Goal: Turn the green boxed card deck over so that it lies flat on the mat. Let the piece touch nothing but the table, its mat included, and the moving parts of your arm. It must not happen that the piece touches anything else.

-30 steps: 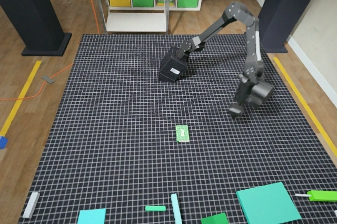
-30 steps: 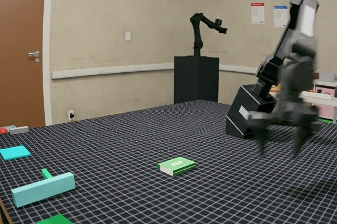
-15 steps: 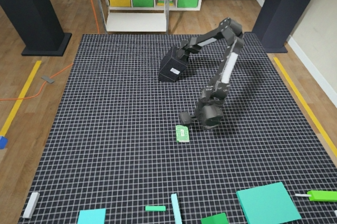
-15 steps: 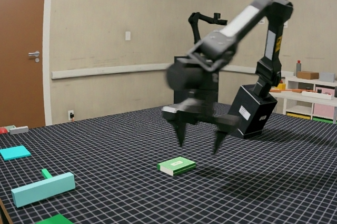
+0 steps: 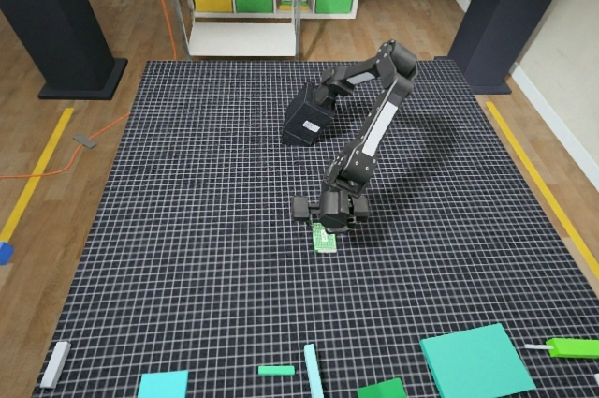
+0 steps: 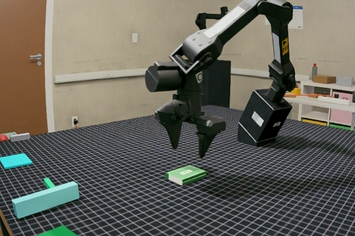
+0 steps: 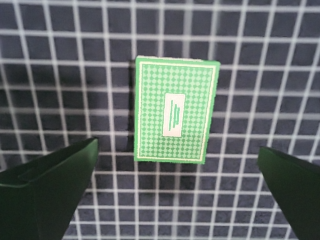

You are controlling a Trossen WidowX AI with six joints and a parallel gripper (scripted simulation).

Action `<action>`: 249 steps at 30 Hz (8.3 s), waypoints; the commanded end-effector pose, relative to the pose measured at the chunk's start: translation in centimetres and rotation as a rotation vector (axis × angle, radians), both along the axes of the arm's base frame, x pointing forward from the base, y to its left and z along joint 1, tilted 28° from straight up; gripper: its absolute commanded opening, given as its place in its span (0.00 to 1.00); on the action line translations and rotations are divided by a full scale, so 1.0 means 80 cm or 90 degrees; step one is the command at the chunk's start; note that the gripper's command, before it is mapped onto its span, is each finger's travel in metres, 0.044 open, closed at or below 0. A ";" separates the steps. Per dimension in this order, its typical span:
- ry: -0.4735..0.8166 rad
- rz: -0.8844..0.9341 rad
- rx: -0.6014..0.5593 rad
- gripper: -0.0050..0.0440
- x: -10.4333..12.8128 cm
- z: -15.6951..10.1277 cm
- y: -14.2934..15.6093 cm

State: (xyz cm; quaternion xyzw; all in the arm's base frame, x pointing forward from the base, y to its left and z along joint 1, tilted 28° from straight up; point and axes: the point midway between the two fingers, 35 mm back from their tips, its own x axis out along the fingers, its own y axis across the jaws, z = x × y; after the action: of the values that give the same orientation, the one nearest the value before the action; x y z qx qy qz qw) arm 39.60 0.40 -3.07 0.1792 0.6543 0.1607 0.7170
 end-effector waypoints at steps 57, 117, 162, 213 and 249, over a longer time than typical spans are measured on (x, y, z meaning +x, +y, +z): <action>-0.016 -0.001 0.001 0.81 0.055 0.015 -0.004; -0.004 -0.002 0.002 0.81 0.053 -0.019 0.014; -0.006 -0.001 0.002 0.81 0.055 -0.032 0.020; -0.016 -0.001 0.000 0.81 0.057 -0.023 0.019; -0.018 -0.001 0.000 0.81 0.061 -0.023 0.019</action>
State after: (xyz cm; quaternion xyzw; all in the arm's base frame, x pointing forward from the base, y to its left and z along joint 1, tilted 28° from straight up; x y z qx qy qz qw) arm 43.70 1.96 -6.10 0.1807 0.6551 0.1610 0.7157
